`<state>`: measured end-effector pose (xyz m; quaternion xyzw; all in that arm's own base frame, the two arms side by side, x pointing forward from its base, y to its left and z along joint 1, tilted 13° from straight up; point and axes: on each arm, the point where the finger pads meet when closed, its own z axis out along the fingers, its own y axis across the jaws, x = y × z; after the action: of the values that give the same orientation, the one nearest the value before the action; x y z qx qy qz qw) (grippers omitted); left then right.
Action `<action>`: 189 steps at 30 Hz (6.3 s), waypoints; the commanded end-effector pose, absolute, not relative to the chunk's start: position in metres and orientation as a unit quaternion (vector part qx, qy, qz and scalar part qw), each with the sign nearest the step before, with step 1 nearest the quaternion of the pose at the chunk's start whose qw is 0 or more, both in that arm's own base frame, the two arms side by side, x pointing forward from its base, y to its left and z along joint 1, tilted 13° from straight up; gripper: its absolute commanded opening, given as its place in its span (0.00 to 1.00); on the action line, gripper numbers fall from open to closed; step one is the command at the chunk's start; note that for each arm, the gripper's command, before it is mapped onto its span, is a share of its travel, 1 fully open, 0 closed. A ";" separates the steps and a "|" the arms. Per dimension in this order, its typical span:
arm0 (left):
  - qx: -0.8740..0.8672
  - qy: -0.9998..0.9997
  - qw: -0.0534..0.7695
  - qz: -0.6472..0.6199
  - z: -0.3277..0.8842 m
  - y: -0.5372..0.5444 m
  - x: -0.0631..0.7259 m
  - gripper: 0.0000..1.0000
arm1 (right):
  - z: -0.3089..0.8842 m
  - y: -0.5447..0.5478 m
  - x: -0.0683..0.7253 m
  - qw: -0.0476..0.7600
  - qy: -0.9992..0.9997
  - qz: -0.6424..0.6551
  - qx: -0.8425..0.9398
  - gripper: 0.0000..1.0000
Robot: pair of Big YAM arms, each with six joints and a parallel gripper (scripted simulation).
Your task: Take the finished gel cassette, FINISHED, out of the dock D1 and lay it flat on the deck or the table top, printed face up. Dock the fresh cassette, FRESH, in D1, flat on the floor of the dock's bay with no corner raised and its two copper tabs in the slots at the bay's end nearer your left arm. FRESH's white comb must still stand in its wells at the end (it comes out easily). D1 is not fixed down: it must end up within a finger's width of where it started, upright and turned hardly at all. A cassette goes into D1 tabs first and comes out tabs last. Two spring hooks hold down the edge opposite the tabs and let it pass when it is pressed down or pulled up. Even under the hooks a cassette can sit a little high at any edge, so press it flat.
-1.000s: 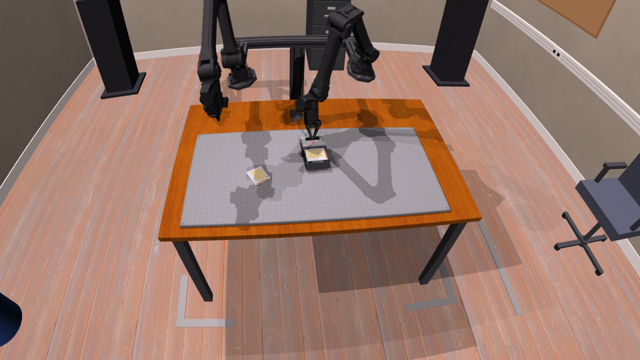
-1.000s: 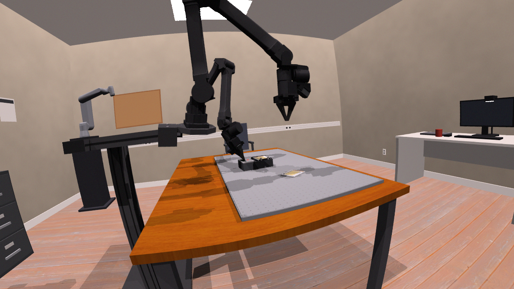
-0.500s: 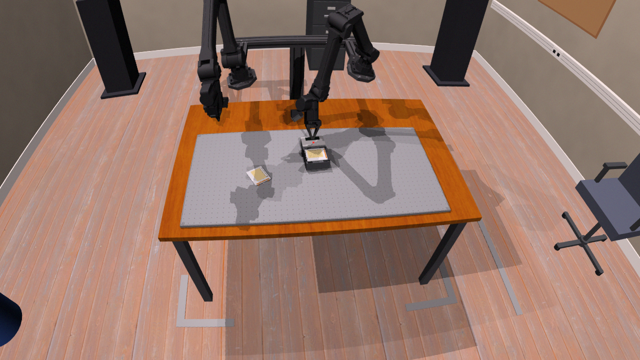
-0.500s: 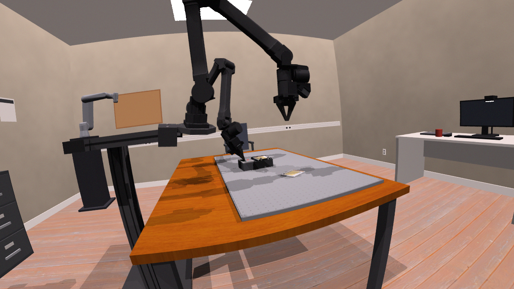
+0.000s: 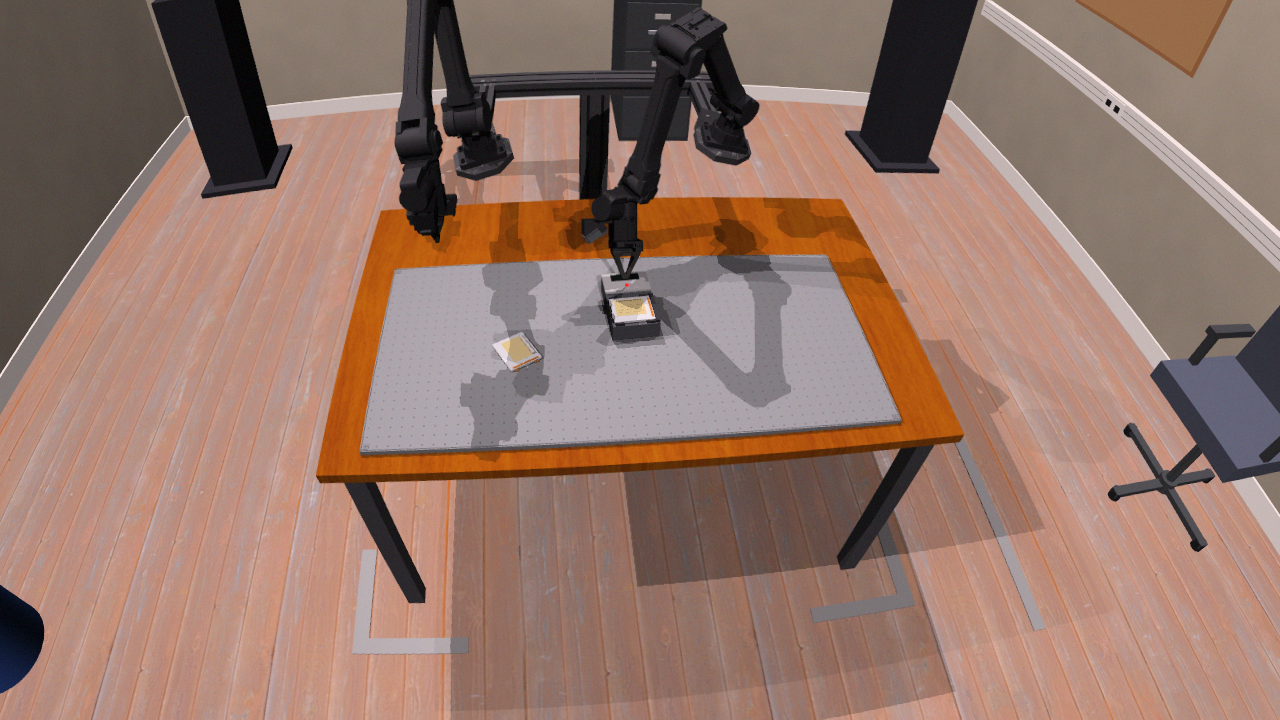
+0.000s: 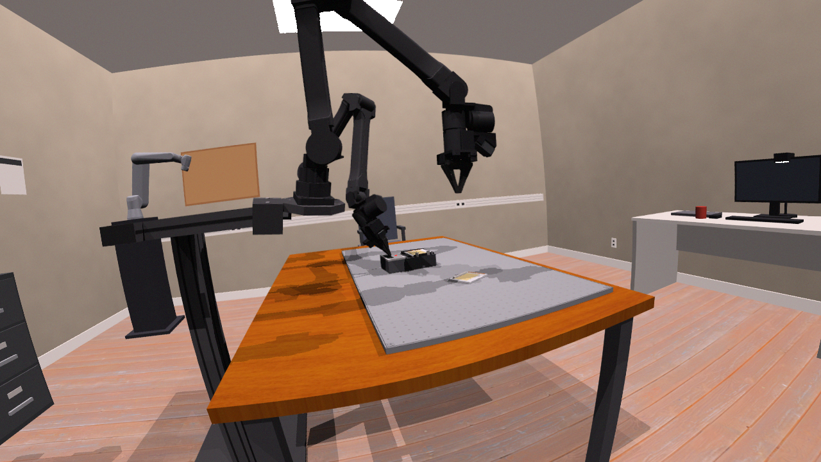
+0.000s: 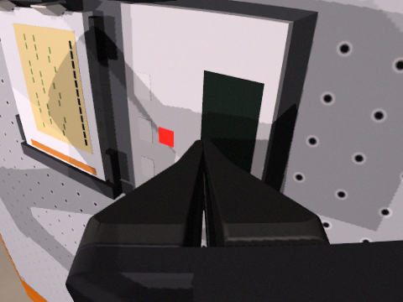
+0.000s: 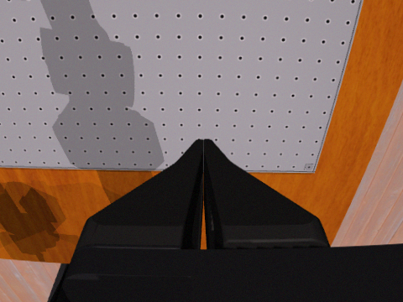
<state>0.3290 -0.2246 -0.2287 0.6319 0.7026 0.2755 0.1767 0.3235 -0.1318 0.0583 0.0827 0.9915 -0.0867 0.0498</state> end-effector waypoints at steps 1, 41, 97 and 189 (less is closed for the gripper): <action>0.644 0.705 0.134 0.267 -0.263 -0.201 0.304 0.00 | 0.066 -0.135 0.326 0.066 0.990 -0.089 0.090 0.00; 0.644 0.705 0.134 0.267 -0.273 -0.188 0.302 0.00 | 0.066 -0.135 0.326 0.066 0.990 -0.089 0.090 0.00; 0.644 0.705 0.134 0.267 -0.277 -0.186 0.302 0.00 | 0.066 -0.135 0.326 0.066 0.990 -0.089 0.090 0.00; 0.644 0.705 0.134 0.267 -0.277 -0.186 0.302 0.00 | 0.066 -0.135 0.326 0.066 0.990 -0.089 0.090 0.00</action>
<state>0.3287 -0.2243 -0.2286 0.6239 0.7034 0.2740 0.2021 0.3235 -0.1318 0.0583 0.0827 0.9915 -0.0867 0.0498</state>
